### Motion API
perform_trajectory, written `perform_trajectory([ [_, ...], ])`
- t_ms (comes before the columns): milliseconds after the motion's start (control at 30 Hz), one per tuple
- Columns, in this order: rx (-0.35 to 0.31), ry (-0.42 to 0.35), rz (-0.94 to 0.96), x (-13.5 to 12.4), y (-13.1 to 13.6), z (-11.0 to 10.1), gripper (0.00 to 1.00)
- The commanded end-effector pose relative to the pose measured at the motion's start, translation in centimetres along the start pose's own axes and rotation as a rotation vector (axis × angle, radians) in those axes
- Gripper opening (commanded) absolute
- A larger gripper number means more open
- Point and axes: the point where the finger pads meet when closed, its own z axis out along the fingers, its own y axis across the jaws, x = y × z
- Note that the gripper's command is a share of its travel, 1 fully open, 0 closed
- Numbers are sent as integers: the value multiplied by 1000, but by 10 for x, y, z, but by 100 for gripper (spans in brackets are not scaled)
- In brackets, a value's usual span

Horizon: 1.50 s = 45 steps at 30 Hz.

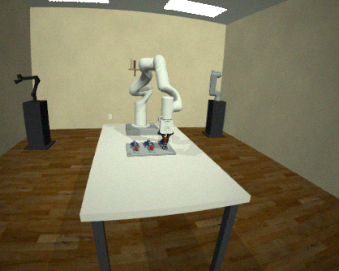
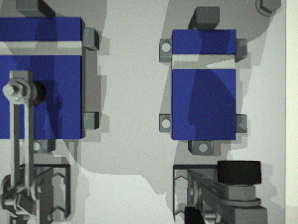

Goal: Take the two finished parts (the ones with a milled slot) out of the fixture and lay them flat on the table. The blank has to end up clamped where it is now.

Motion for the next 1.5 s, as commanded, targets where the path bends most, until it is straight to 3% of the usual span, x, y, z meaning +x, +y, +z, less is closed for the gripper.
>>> perform_trajectory([
  [0, 0, -1, 0, 0, 0, -1, 0],
  [1467, 0, -1, 0, 4, 0, -1, 0],
])
